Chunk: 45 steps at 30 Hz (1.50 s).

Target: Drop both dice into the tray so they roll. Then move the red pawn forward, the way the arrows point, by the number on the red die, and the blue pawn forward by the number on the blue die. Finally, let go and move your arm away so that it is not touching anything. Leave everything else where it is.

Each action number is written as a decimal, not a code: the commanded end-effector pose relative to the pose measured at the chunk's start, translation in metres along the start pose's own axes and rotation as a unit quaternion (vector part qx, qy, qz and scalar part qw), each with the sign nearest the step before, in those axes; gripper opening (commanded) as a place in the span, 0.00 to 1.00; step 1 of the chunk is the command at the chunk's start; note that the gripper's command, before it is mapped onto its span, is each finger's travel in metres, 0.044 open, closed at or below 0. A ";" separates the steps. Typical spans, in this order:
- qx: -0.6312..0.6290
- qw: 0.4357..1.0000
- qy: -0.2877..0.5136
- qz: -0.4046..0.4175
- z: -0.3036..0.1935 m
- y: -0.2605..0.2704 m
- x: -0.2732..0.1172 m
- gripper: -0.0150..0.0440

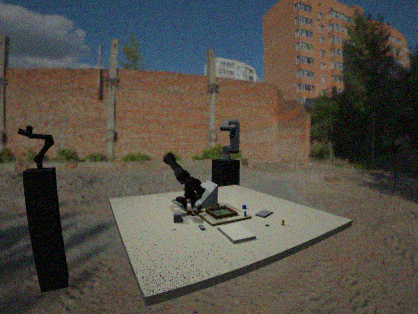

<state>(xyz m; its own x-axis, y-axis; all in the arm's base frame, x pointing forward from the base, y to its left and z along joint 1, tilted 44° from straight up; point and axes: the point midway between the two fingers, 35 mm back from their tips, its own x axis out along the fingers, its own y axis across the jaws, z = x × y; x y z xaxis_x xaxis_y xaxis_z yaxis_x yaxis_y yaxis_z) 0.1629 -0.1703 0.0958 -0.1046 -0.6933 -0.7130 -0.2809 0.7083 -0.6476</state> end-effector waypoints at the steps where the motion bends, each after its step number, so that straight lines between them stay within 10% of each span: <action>1: -0.003 1.000 -0.001 0.002 0.001 0.001 0.007 0.72; 13: -0.003 1.000 -0.001 0.001 0.000 0.001 0.024 0.72; 29: -0.003 1.000 -0.001 0.002 0.001 0.001 0.021 0.25; 45: -0.003 1.000 -0.005 0.014 0.007 0.006 -0.050 0.25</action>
<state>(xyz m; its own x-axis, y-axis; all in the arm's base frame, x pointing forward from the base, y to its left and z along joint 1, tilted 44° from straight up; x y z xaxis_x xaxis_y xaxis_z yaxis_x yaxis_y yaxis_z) 0.1724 -0.1400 0.1144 -0.1046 -0.6665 -0.7381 -0.2882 0.7307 -0.6189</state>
